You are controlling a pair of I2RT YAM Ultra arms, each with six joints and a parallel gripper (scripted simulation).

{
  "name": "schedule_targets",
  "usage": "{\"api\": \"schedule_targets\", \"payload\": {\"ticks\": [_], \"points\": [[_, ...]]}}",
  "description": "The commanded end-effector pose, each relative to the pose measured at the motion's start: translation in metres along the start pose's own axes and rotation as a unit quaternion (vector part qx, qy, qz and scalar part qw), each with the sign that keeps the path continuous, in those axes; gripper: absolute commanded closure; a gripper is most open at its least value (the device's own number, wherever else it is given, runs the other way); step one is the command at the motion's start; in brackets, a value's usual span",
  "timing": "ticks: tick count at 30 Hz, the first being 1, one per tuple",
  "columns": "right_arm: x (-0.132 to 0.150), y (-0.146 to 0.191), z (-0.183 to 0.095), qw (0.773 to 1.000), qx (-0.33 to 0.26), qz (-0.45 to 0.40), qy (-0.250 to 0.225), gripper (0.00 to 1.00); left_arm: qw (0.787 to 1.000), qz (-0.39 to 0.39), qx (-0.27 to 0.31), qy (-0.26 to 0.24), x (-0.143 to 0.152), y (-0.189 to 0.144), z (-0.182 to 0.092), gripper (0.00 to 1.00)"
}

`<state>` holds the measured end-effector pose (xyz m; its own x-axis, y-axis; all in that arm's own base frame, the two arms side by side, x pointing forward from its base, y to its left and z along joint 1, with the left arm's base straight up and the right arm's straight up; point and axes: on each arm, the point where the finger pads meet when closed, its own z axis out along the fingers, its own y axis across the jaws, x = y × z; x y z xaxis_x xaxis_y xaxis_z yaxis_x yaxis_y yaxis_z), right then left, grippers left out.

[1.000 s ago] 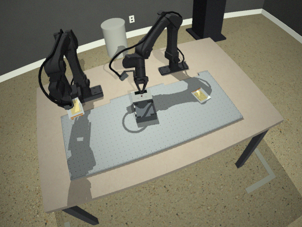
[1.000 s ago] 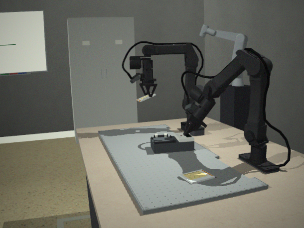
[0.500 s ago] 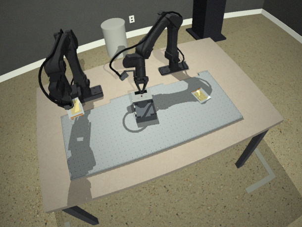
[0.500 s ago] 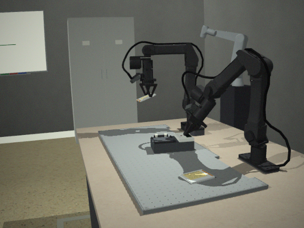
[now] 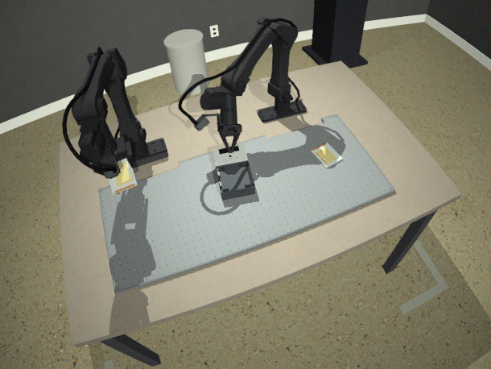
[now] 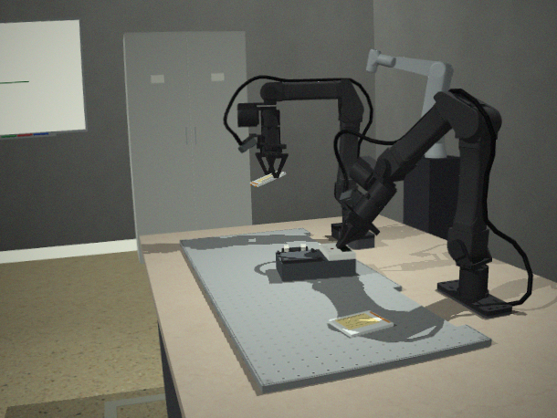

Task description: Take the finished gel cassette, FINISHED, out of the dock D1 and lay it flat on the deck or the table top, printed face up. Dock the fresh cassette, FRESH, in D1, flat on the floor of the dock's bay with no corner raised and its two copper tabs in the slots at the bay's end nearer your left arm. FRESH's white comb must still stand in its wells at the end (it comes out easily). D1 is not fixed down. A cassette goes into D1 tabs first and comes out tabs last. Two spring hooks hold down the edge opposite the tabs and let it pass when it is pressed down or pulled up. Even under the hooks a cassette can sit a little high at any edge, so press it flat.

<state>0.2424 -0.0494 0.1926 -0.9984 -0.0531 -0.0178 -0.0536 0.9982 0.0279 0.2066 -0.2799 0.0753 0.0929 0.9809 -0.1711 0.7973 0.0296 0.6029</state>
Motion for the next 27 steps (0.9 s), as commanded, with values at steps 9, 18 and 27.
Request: {"api": "schedule_targets", "payload": {"ticks": [9, 18, 27], "points": [[-0.0008, 0.0002, -0.0159, 1.000, 0.004, 0.001, 0.001, 1.00, 0.993, 0.043, 0.100, 0.044, 0.0346, -0.0588, 0.0126, 1.00], [-0.0008, 0.0002, -0.0159, 1.000, 0.004, 0.001, 0.001, 1.00, 0.993, 0.043, 0.100, 0.044, 0.0353, -0.0587, 0.0125, 1.00], [-0.0008, 0.0002, -0.0159, 1.000, 0.004, 0.001, 0.001, 1.00, 0.993, 0.043, 0.100, 0.044, 0.0360, -0.0586, 0.0124, 1.00]]}}
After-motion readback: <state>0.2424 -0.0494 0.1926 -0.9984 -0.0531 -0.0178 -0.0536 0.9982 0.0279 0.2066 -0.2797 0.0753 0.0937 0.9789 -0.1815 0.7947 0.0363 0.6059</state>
